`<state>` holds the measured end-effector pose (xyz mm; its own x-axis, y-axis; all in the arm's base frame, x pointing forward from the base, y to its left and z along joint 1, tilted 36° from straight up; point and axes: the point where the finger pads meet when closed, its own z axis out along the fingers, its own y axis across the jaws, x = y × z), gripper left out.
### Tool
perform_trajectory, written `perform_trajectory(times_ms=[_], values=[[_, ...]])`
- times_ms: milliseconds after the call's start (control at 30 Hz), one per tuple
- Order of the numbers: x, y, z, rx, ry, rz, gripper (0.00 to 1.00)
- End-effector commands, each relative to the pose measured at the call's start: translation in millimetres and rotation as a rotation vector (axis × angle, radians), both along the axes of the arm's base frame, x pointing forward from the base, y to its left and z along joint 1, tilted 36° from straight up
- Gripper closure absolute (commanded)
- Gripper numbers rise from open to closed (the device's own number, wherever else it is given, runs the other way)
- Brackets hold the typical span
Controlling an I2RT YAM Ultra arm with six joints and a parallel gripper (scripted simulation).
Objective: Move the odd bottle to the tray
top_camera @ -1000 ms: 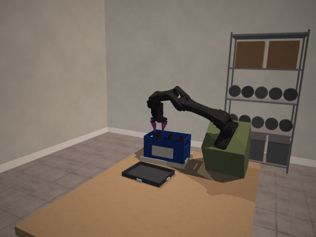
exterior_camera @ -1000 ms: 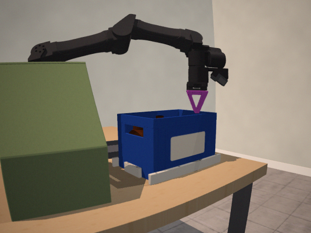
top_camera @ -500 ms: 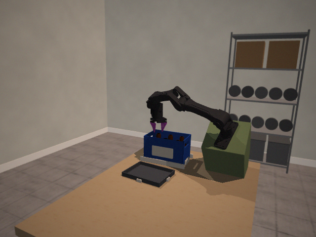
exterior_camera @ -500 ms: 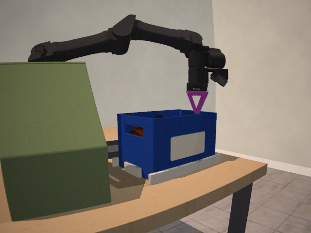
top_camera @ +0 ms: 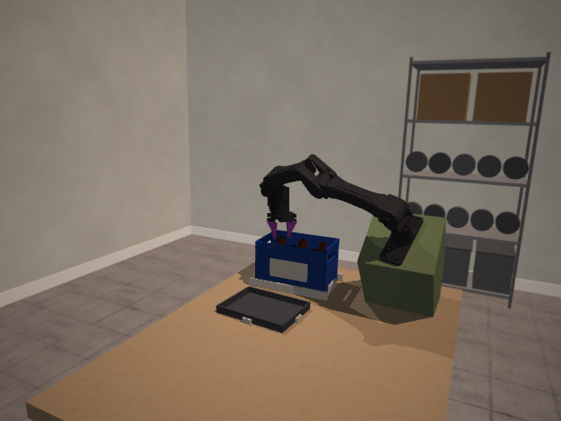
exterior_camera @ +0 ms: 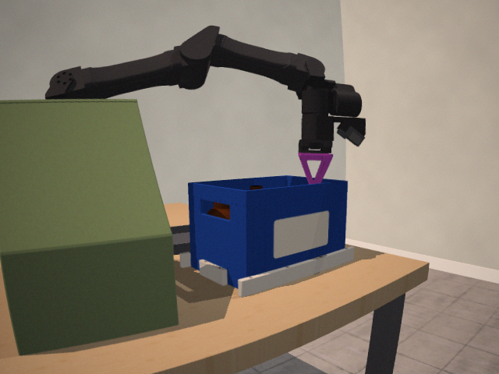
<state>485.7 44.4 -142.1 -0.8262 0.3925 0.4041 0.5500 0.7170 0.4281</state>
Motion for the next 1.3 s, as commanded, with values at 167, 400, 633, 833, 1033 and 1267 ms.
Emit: perform_trajectory(times_ms=[167,400,633,833,1033,1267], values=[[10.6,-7.9,4.5,-0.006,-0.041,-0.033,0.39],[10.0,-1.8,0.9,-0.004,-0.041,-0.027,0.39],[10.9,-3.7,-0.7,-0.006,-0.043,-0.033,0.39],[10.0,-3.1,-1.5,-0.006,-0.041,-0.032,0.39],[10.0,-3.1,-1.5,-0.006,-0.041,-0.032,0.39],[10.0,-3.1,-1.5,-0.006,-0.041,-0.032,0.39]])
